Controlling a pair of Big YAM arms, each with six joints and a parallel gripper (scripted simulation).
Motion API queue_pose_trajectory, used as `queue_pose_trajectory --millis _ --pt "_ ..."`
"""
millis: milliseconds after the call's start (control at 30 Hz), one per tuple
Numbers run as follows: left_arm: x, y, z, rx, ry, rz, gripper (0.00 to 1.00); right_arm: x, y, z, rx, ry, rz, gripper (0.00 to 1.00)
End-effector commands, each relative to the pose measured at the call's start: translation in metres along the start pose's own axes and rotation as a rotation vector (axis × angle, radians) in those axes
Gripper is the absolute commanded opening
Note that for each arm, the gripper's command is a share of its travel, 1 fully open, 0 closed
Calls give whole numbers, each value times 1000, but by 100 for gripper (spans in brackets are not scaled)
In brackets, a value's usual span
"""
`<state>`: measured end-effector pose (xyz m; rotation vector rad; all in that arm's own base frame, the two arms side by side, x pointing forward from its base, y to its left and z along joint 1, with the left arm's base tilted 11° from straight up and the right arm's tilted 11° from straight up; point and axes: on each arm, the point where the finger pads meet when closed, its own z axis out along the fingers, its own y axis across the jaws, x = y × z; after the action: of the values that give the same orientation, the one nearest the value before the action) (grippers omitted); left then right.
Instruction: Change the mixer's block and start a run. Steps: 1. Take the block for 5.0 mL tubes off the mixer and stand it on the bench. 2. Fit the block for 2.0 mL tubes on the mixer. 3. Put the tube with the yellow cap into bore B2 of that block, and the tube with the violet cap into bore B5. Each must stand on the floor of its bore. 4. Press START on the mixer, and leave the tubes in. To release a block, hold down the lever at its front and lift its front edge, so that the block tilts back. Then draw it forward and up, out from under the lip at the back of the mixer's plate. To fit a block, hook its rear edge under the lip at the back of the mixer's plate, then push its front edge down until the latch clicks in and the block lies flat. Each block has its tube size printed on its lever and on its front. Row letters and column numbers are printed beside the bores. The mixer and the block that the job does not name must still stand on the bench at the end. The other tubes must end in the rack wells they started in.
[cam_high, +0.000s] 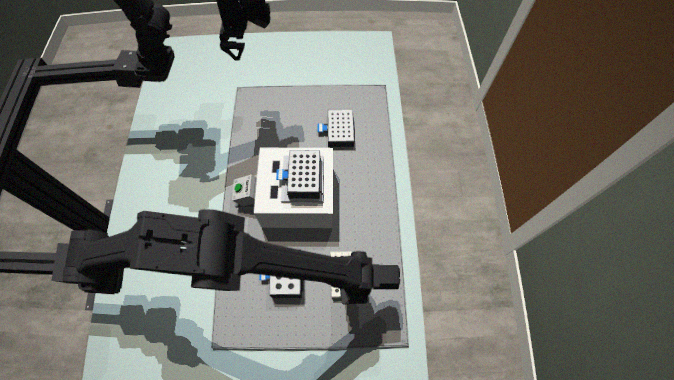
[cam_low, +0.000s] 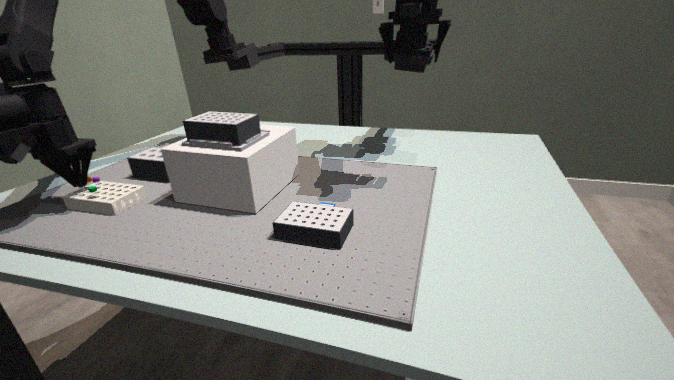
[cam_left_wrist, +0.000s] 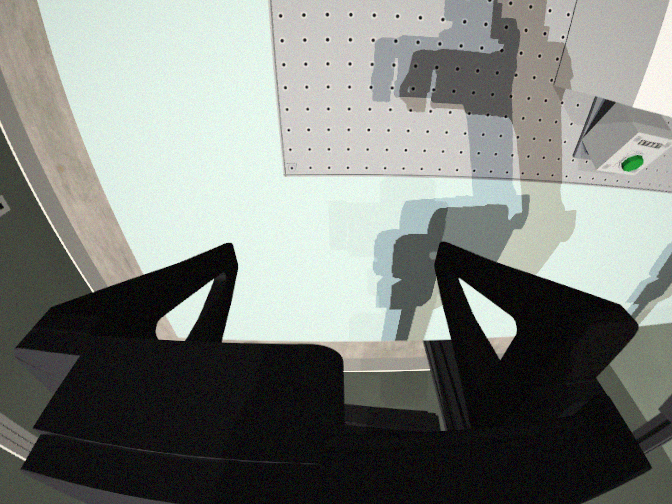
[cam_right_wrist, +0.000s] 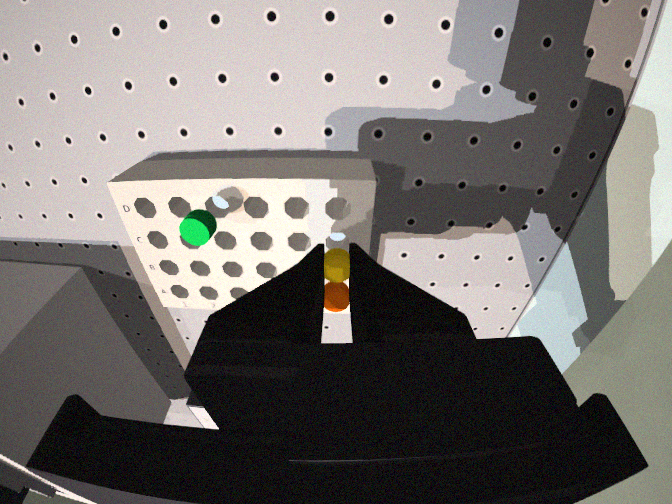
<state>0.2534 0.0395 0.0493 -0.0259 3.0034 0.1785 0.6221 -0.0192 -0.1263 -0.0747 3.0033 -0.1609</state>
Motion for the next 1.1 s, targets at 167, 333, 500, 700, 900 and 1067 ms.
queue_pose_trajectory --millis 167,333,500,700,900,1067 --pt "-18 5 -13 -2 -44 -32 100 -4 -5 7 -2 2 7 9" --pt "-17 5 -13 -3 -44 -32 100 -8 -6 -1 -2 -2 20 9" --pt "-17 6 -13 -3 -44 -34 100 -14 -7 -15 -1 -20 25 9" --pt "-17 6 -13 -3 -44 -35 100 -21 -9 -29 -1 -45 26 9" --pt "-17 6 -13 -3 -45 -35 100 -22 -9 -31 -1 -49 26 9" --pt "-17 6 -13 -4 -45 -36 100 -15 -8 -30 -2 -38 24 9"
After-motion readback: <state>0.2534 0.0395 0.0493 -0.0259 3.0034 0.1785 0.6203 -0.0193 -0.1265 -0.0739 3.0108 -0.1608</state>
